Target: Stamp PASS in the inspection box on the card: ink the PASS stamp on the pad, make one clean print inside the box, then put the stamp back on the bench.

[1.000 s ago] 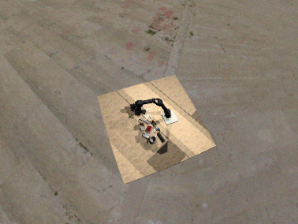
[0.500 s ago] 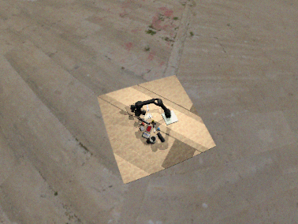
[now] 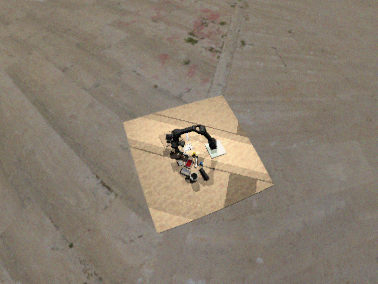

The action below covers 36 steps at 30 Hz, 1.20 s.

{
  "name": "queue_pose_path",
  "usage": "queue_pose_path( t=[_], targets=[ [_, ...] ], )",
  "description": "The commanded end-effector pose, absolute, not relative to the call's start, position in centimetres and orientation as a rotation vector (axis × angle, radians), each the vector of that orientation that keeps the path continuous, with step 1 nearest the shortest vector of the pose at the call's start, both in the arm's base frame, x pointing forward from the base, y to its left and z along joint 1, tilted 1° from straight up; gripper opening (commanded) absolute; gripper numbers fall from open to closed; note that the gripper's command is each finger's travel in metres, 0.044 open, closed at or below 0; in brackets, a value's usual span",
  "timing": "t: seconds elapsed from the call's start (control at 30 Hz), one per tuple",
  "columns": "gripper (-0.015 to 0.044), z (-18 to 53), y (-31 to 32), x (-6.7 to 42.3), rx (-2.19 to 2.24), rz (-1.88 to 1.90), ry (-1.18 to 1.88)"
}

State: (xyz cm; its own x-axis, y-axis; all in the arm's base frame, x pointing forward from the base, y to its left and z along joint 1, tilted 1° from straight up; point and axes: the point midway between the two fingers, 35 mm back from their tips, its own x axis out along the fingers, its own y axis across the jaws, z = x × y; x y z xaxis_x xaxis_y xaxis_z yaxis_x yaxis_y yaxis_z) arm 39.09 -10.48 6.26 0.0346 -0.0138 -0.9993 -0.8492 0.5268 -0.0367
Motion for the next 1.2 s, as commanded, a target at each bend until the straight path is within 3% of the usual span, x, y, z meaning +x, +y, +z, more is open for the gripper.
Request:
queue_pose_path(
  t=[0.0, 0.13, 0.27, 0.6, 1.17],
  targets=[
    [0.0157, 6.3, -10.5, 39.1, -0.812, 0.765, 1.397],
    [0.026, 6.3, -10.5, 39.1, -0.812, 0.765, 1.397],
    [0.026, 7.0, -10.5, 39.2, -0.813, 0.765, 1.397],
    [0.026, 17.8, -10.2, 38.7, -0.815, 0.769, 1.397],
    [0.026, 17.9, -10.2, 38.7, -0.815, 0.769, 1.397]
  ],
)
